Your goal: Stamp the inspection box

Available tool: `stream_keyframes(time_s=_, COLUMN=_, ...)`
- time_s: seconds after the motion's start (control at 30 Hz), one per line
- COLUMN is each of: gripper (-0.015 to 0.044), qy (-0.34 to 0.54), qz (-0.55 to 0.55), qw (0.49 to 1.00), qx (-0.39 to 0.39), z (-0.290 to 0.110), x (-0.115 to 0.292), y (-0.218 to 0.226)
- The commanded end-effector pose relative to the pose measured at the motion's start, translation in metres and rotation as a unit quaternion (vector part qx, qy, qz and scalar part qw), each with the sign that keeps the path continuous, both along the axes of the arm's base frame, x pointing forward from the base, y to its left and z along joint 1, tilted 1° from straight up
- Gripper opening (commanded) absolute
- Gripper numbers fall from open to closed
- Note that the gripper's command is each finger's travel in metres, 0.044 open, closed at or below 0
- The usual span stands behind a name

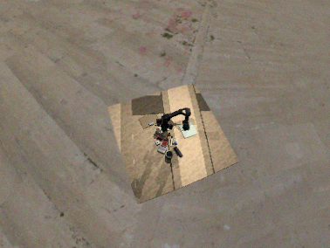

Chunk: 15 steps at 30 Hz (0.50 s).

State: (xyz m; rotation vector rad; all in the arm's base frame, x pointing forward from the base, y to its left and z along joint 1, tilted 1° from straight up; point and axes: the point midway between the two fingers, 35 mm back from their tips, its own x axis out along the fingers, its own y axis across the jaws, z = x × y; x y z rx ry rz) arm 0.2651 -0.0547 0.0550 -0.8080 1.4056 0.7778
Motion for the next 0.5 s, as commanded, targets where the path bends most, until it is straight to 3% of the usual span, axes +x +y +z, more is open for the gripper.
stream_keyframes(time_s=0.0, gripper=0.0, qy=-0.001, qz=0.002, qw=1.0, qx=0.0, z=-0.0013, x=0.0, y=0.0002)
stream_keyframes(time_s=0.47, gripper=0.0, qy=-0.001, qz=0.002, qw=1.0, qx=0.0, z=-0.0041, x=0.0, y=0.0001)
